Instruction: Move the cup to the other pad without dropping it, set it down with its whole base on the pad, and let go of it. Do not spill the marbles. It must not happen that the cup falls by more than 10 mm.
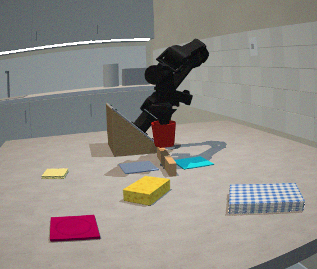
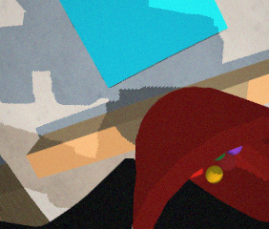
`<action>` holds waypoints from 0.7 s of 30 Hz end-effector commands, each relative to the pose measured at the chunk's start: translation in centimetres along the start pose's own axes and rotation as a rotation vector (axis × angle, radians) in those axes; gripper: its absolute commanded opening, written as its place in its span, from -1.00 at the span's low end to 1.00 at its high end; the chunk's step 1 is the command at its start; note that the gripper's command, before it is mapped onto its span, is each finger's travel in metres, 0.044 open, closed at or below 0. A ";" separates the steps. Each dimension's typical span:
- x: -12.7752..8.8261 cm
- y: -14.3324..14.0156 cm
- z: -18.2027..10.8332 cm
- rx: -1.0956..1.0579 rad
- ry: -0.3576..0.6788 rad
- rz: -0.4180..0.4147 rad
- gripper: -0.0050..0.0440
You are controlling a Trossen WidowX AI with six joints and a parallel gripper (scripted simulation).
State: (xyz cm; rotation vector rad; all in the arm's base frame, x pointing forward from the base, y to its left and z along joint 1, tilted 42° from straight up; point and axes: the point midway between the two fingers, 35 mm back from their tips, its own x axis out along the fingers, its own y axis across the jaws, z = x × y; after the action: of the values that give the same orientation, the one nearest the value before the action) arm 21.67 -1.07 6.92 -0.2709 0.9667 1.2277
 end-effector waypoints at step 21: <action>-0.4 1.8 5.1 -0.009 -0.003 -0.016 -0.80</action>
State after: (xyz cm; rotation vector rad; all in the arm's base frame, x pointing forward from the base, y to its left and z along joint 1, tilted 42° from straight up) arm 22.05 2.19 9.81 -0.2657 0.9720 1.2288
